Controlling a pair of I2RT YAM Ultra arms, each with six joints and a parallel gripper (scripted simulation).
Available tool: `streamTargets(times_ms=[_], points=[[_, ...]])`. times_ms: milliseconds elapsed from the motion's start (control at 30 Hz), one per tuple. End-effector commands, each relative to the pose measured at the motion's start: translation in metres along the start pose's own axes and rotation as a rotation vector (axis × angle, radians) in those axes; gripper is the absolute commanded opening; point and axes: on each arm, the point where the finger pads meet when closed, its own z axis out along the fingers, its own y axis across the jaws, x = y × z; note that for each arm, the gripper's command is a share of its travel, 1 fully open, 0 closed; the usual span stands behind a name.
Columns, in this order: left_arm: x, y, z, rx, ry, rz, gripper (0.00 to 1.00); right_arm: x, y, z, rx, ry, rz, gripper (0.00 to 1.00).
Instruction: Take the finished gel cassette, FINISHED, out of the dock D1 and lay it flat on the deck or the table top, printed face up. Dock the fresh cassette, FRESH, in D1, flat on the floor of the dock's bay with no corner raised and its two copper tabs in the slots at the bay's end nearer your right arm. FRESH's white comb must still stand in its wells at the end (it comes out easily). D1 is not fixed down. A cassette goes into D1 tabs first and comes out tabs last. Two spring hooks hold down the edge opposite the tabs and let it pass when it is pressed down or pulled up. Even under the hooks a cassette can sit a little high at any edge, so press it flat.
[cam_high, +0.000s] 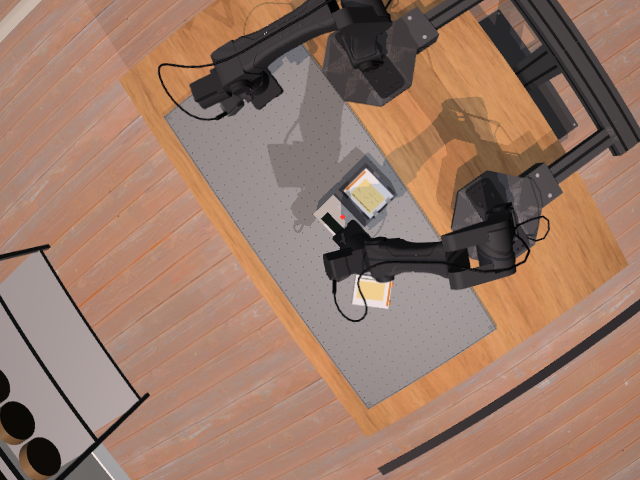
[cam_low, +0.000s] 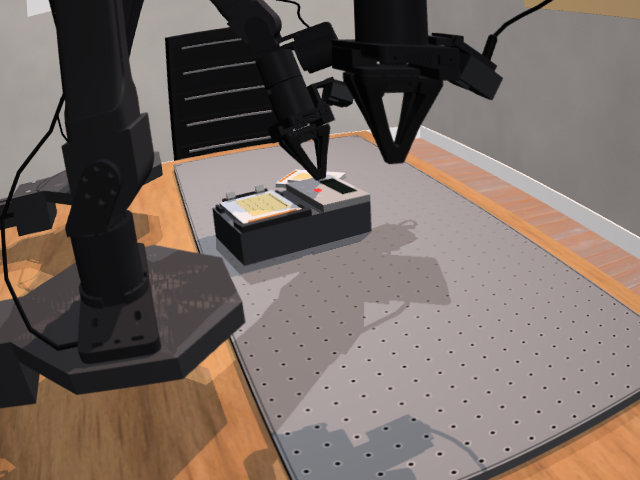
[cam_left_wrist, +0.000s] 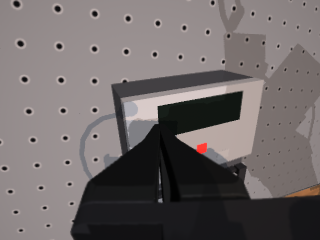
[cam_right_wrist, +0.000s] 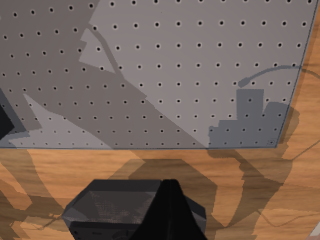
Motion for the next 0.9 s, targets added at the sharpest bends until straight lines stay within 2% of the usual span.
streamTargets(times_ms=[0, 867], points=[[0.0465, 0.0524, 0.0276, -0.164, 0.129, -0.039, 0.00, -0.0017, -0.0007, -0.0046, -0.002, -0.041, 0.005, 0.00], [0.0504, 0.0523, 0.0273, -0.164, 0.129, -0.039, 0.00, -0.0017, -0.0007, -0.0046, -0.002, -0.041, 0.005, 0.00]])
